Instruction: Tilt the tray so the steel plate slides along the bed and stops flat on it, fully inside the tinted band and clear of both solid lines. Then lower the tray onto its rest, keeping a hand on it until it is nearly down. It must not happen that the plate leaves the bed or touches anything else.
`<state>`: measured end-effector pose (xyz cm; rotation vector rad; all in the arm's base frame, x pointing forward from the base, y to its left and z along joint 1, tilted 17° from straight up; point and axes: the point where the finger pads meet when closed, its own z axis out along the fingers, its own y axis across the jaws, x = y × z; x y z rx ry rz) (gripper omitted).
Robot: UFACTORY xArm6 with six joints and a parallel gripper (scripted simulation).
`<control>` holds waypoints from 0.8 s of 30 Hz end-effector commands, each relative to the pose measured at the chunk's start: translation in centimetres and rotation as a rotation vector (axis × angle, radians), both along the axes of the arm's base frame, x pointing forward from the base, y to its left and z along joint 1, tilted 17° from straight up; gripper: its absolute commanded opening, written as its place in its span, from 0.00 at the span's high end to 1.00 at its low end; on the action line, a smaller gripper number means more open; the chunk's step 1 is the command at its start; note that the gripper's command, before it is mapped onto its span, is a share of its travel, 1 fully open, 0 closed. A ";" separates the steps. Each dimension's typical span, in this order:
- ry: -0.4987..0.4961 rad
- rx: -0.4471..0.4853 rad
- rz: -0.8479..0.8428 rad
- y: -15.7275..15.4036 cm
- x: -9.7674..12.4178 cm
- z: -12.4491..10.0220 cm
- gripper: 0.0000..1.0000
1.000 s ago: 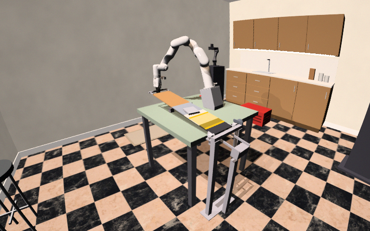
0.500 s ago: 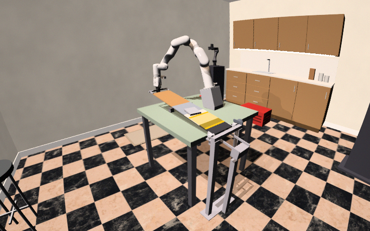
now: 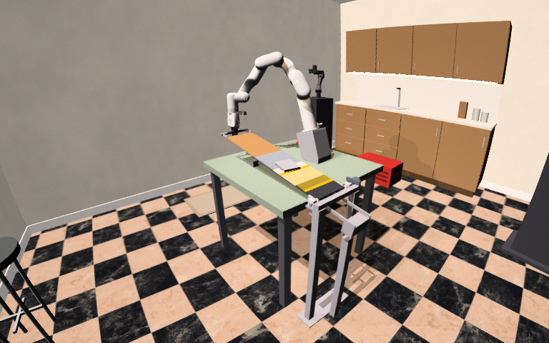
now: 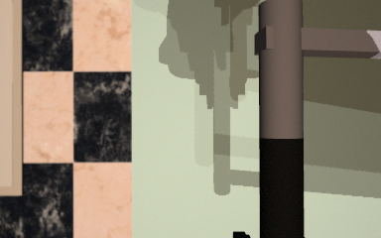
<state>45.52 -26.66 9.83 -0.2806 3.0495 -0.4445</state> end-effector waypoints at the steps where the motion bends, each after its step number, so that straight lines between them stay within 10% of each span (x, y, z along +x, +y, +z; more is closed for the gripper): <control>1: -0.004 -0.002 0.000 0.0 0.1 0.2 1.00; 24: -0.004 -0.002 0.000 0.4 0.0 1.1 1.00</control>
